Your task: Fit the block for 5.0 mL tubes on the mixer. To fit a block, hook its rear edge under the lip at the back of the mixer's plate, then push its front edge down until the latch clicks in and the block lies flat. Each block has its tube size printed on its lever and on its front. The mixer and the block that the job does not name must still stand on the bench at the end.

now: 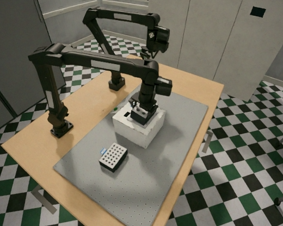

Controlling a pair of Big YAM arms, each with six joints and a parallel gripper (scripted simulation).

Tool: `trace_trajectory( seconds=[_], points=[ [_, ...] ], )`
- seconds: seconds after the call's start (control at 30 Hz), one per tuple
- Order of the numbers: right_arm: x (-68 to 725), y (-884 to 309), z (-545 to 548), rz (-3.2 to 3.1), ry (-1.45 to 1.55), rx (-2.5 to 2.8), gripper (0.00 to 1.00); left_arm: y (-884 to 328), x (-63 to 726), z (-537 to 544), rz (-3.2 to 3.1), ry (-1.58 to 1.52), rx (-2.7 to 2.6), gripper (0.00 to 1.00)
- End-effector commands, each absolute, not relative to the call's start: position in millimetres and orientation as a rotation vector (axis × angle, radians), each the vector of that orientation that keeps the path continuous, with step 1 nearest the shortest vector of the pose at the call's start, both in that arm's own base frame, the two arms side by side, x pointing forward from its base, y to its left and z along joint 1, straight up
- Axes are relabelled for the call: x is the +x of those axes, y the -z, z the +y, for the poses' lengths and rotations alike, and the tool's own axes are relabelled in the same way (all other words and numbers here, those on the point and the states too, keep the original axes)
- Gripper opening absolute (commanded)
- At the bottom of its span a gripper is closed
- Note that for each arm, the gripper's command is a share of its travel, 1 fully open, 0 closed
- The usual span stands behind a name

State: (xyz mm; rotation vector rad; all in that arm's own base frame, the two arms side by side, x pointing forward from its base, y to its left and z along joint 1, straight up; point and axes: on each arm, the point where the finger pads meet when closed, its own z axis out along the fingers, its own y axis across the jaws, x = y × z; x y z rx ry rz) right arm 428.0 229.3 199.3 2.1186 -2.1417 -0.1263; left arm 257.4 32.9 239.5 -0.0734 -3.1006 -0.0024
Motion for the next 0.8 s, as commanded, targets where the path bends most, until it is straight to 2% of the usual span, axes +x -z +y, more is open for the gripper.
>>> trace_trajectory(
  seconds=[0.0,0.77],
  points=[
    [426.3,-228.5,233.4,-2.178,0.103,2.178,0.00,-260.3,272.7,37.4,-3.161,0.020,-0.055,1.00],
    [416.0,-204.5,229.1,-2.115,0.121,2.104,0.00,-236.4,257.4,35.4,-3.098,0.006,-0.055,1.00]
  ],
)
